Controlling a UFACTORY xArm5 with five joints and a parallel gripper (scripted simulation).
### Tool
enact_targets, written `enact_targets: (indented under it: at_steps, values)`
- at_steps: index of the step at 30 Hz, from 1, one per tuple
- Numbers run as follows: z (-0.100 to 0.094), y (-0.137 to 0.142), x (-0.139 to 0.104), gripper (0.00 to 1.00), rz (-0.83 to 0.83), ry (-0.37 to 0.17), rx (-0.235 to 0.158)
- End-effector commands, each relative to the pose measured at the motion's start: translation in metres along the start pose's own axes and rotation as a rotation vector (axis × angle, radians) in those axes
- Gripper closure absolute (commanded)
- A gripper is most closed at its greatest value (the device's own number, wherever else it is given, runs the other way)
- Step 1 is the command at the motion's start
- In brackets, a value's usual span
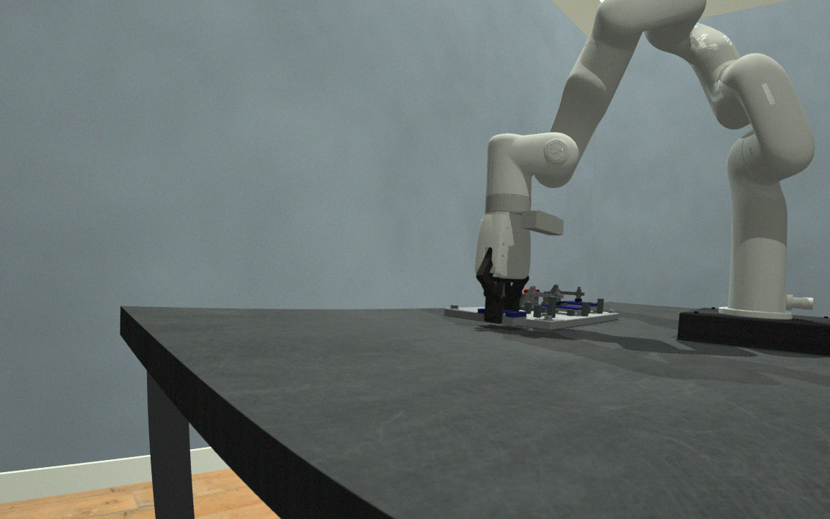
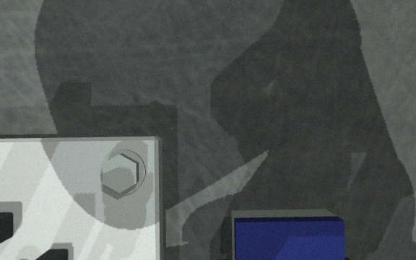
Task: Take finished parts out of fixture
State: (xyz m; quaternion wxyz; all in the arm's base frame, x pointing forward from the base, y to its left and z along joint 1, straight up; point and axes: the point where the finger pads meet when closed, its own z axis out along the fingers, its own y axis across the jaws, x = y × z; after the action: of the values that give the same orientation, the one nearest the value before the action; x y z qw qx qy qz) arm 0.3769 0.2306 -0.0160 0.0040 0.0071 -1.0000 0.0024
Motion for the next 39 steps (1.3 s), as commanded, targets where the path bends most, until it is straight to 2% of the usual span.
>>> enact_targets:
  at_steps: [1, 39]
  values:
    - [-0.001, 0.0007, -0.0012, 1.0, 0.0, -0.003, -0.002]
    - [0.0062, 0.0008, -0.0012, 1.0, 0.0, -0.003, -0.002]
